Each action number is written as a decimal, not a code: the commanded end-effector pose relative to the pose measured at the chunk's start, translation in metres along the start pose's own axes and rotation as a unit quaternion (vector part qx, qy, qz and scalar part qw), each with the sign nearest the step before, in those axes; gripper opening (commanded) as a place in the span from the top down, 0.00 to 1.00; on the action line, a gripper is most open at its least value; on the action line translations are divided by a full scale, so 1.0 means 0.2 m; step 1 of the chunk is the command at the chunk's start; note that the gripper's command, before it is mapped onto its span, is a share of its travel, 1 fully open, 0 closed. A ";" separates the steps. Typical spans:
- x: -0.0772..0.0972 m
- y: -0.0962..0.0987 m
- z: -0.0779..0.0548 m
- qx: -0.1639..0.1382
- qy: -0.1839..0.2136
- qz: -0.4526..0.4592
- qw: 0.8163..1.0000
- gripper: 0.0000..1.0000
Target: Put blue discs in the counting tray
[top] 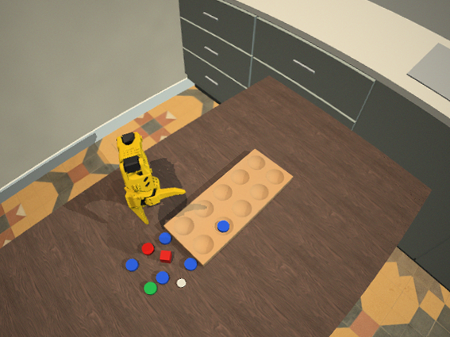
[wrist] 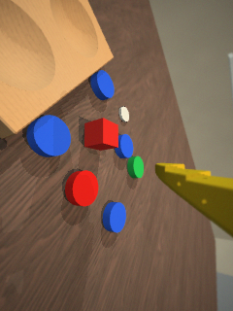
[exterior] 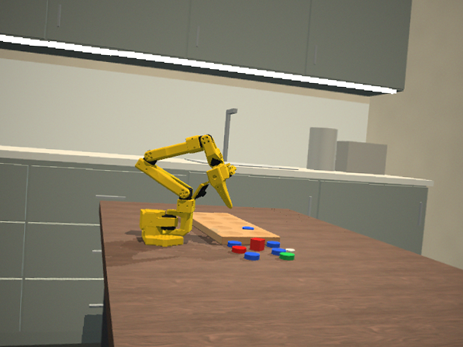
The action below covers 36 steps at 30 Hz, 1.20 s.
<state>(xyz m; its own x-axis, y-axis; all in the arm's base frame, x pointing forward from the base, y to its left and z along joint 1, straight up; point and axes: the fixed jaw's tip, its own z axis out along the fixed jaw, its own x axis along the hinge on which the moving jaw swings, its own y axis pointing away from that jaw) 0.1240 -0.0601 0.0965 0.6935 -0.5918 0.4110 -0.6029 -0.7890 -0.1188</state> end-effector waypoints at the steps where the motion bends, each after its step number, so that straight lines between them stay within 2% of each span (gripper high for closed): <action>1: -0.37 -0.19 -0.12 -0.016 -0.047 0.130 0.990 0.03; 23: -0.34 -0.22 -0.11 -0.019 -0.036 0.133 0.990 0.10; 36: -0.31 -0.25 -0.10 -0.021 -0.026 0.135 0.990 0.18</action>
<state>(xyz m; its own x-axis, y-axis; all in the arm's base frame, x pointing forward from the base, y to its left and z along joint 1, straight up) 0.1240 -0.0601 0.0965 0.6935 -0.5918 0.4109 -0.6029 -0.7890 -0.1188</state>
